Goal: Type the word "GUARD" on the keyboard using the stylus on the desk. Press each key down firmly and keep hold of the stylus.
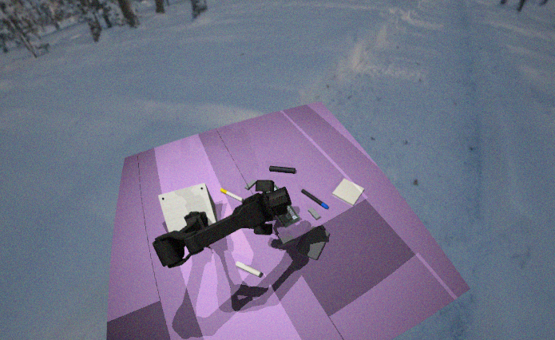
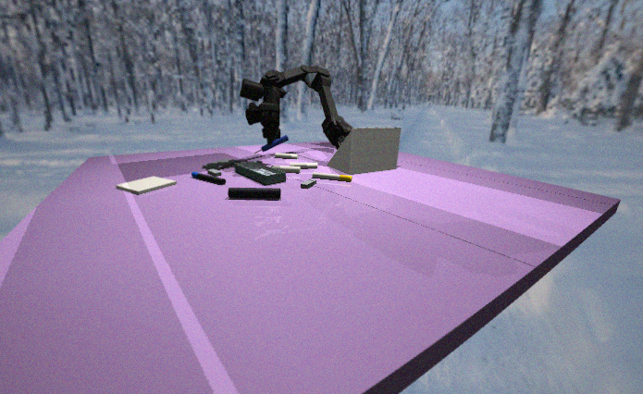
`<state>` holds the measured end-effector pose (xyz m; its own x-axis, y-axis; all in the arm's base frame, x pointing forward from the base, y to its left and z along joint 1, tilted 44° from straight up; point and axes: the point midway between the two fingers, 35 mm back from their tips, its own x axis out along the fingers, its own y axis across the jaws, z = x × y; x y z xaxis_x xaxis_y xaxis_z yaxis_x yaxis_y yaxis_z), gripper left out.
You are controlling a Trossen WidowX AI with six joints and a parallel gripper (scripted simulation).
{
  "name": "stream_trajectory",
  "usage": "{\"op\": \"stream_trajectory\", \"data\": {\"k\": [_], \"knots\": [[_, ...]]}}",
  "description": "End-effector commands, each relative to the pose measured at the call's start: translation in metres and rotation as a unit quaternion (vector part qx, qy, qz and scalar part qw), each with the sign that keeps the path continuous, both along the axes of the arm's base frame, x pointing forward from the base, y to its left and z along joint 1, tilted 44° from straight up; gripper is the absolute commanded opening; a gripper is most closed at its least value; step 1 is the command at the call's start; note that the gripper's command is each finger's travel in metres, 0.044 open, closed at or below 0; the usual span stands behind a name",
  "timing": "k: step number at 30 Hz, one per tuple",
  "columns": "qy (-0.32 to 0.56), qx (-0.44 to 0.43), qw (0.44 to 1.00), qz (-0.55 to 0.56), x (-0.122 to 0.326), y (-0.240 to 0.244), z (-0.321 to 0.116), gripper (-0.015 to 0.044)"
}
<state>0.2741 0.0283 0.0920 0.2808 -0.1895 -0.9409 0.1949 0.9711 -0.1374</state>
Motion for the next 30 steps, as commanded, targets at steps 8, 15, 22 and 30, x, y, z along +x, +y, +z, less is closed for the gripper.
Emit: {"op": "stream_trajectory", "data": {"k": [8, 15, 22, 30], "knots": [[0.056, 0.099, 0.982, -0.150, 0.018, 0.024, -0.010, 0.0000], [0.100, 0.148, 0.949, -0.259, 0.028, 0.040, -0.016, 0.0000], [0.149, 0.183, 0.896, -0.376, 0.038, 0.057, -0.022, 0.0000], [0.206, 0.201, 0.812, -0.508, 0.048, 0.076, -0.029, 0.0000]]}}
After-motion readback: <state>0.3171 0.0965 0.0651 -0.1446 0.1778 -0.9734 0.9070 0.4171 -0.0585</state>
